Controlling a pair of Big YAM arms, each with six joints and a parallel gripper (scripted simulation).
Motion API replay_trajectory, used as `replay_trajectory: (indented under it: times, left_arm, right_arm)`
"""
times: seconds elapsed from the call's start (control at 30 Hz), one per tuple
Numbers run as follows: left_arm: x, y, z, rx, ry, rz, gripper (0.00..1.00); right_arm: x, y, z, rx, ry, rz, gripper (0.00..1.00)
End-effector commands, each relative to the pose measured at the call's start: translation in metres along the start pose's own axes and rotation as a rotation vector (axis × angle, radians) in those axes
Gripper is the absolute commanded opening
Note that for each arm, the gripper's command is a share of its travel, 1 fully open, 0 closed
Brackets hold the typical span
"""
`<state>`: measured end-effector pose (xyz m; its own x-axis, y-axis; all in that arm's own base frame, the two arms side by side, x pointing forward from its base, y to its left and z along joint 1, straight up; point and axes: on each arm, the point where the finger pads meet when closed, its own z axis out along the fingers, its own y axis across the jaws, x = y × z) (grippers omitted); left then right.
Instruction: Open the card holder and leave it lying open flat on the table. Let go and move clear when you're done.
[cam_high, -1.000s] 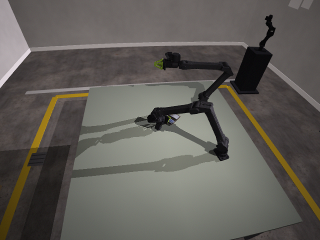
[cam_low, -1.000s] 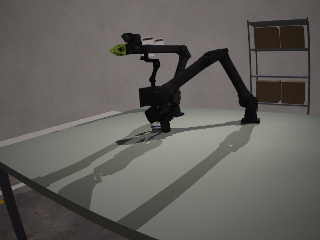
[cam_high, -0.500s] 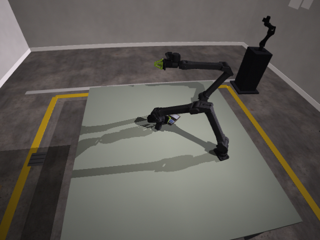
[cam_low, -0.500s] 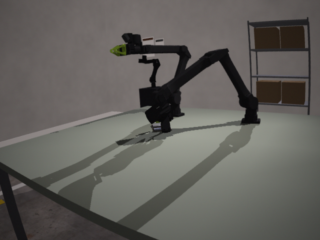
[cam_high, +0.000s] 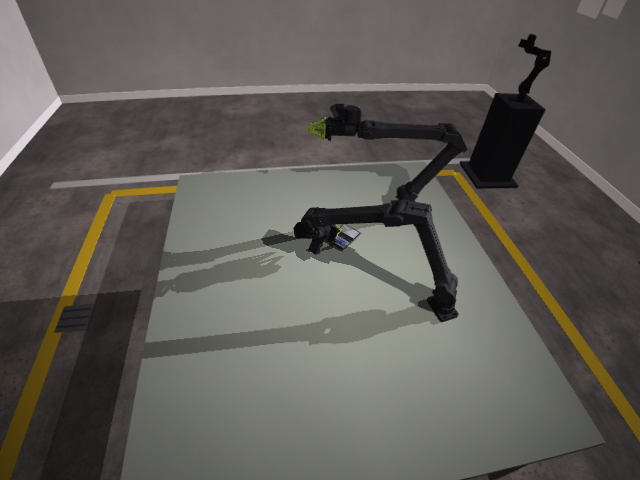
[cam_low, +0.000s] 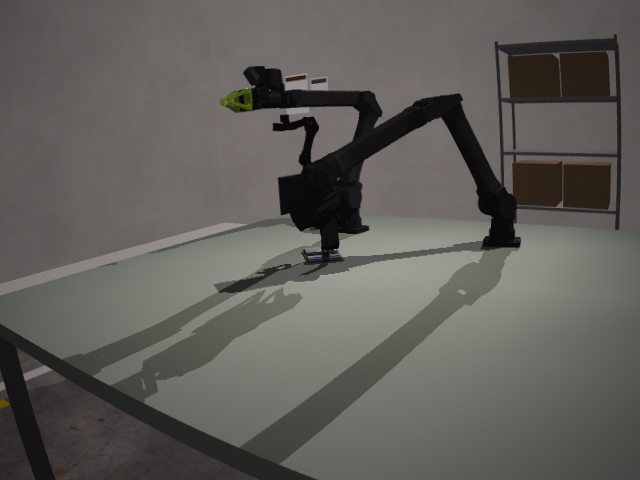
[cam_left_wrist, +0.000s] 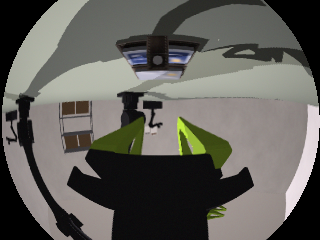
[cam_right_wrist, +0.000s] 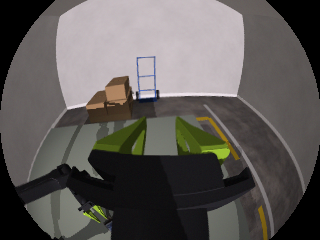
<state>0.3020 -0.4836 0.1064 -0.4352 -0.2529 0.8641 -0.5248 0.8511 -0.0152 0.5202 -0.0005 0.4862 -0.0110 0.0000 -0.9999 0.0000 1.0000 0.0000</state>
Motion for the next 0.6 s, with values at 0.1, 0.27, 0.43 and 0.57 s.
replay_trajectory:
  times: [0.1, 0.27, 0.43, 0.57]
  left_arm:
    - [-0.011, -0.003, -0.011, 0.03, -0.018, 0.044, 0.43]
    - [0.006, -0.003, -0.046, 0.099, -0.093, 0.19, 0.43]
    - [0.001, -0.002, -0.086, 0.176, -0.209, 0.355, 0.43]
    - [-0.006, 0.001, -0.129, 0.246, -0.352, 0.515, 0.43]
  right_arm:
    - [-0.023, 0.0, -0.001, 0.0, -0.04, 0.0, 0.36]
    - [-0.023, 0.0, -0.001, 0.0, -0.04, 0.0, 0.36]
    - [-0.023, 0.0, -0.001, 0.0, -0.04, 0.0, 0.36]
    - [-0.023, 0.0, -0.001, 0.0, -0.04, 0.0, 0.36]
